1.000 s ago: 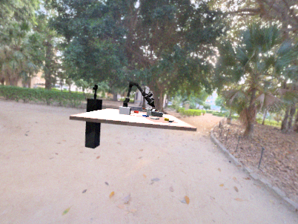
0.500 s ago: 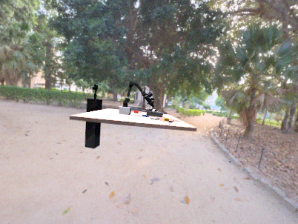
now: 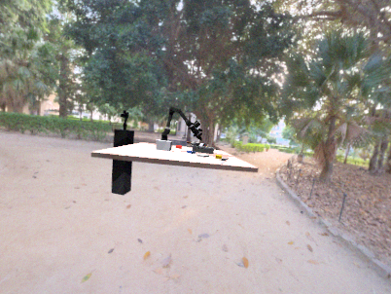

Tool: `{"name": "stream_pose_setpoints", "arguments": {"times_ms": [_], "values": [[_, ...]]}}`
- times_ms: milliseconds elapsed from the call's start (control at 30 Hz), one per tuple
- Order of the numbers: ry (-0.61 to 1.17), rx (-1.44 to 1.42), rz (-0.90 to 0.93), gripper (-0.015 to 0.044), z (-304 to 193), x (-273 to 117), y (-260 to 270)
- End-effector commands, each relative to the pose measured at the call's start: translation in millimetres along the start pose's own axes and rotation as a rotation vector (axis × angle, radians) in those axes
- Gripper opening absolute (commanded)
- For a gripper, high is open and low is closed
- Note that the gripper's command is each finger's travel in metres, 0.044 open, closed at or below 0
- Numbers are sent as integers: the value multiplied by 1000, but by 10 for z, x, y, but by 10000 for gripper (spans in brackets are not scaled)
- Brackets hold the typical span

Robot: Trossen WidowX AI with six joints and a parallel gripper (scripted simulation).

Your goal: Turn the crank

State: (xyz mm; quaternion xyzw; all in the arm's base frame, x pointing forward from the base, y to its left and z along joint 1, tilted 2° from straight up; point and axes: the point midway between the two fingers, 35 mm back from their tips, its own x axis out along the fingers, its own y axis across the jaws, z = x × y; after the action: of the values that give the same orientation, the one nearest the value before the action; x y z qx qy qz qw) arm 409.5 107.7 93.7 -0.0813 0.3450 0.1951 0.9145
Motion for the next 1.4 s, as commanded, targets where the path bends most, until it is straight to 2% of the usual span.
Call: {"name": "stream_pose_setpoints", "arguments": {"times_ms": [0, 567, 600, 1167, 1367], "values": [[0, 0, 0, 0, 0, 0, 0], [0, 0, 0, 440, 0, 0, 0], [0, 0, 0, 440, 0, 0, 0], [0, 0, 0, 0, 0, 0, 0], [0, 0, 0, 0, 0, 0, 0]]}}
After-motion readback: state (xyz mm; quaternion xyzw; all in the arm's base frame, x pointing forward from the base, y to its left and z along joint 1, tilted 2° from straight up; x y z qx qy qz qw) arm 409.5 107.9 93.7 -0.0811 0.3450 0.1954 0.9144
